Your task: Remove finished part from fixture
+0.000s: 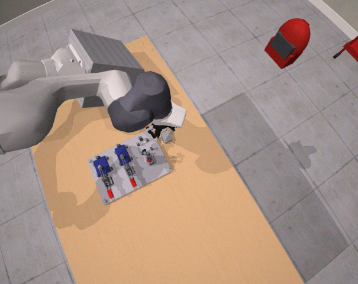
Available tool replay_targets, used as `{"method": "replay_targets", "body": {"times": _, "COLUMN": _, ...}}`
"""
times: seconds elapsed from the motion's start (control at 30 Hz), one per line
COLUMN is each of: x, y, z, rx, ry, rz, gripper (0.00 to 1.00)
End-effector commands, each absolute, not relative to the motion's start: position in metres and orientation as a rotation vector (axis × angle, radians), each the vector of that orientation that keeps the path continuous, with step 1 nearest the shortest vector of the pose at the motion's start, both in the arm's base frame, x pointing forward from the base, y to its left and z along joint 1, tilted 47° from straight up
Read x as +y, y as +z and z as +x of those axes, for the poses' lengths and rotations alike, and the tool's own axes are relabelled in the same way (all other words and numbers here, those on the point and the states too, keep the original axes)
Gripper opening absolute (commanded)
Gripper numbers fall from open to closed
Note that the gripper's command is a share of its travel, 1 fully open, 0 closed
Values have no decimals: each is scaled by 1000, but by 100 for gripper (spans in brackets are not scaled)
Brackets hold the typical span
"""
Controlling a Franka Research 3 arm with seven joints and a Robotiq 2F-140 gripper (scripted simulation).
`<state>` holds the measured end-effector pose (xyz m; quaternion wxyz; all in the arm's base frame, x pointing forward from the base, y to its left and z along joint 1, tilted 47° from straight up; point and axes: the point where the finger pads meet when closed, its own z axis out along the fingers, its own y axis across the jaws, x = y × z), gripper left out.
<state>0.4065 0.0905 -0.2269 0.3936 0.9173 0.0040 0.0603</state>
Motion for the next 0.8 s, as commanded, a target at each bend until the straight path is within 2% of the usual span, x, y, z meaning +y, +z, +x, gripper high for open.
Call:
{"method": "replay_targets", "body": {"times": 0.0, "x": 92, "y": -228, "z": 408, "rx": 16, "ry": 155, "rz": 2331, "gripper": 40}}
{"method": "replay_targets", "body": {"times": 0.77, "x": 94, "y": -225, "z": 407, "rx": 16, "ry": 155, "rz": 2331, "gripper": 40}}
